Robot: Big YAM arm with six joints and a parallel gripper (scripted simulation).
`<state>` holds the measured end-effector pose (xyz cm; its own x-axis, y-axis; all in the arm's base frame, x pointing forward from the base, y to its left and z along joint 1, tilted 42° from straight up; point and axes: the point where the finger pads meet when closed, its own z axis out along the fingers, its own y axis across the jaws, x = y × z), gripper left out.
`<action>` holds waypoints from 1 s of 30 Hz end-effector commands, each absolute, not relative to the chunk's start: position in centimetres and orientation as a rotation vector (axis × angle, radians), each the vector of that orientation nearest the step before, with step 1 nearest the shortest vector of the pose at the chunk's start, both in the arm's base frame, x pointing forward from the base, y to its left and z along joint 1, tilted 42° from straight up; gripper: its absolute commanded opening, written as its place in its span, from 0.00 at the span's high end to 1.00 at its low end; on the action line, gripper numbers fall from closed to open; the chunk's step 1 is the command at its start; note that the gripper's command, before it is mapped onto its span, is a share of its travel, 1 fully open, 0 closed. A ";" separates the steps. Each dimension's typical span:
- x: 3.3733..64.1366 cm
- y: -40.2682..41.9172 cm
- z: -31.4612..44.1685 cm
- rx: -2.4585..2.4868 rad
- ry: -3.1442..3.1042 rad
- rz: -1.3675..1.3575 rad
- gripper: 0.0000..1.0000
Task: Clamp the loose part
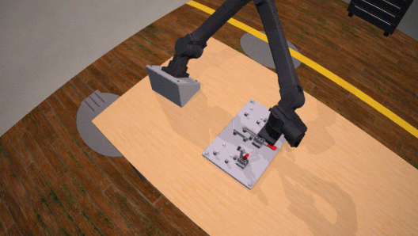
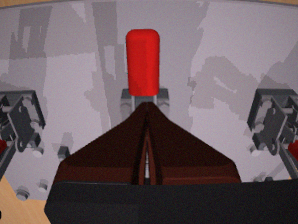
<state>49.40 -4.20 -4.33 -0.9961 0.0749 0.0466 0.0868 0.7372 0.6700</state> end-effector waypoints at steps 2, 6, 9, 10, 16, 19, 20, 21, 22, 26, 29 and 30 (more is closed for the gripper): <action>51.6 -7.0 -0.9 -0.109 -2.988 -1.120 1.00; 51.3 -5.3 -2.1 -0.069 -2.940 -1.121 1.00; 51.4 -8.3 0.2 -0.112 -2.982 -1.118 1.00; 51.5 -8.6 0.8 -0.109 -2.990 -1.116 1.00; 51.3 -9.3 1.4 -0.107 -2.973 -1.118 1.00; 51.6 -8.1 2.2 -0.058 -2.974 -1.114 1.00; 51.5 -8.6 1.9 -0.074 -2.971 -1.115 1.00; 51.5 -8.6 1.9 -0.074 -2.971 -1.115 1.00; 51.5 -8.6 1.9 -0.074 -2.971 -1.115 1.00; 51.2 -9.5 1.4 -0.106 -2.961 -1.120 1.00; 51.2 -9.4 1.4 -0.104 -2.960 -1.119 1.00; 51.2 -9.4 1.4 -0.106 -2.960 -1.119 1.00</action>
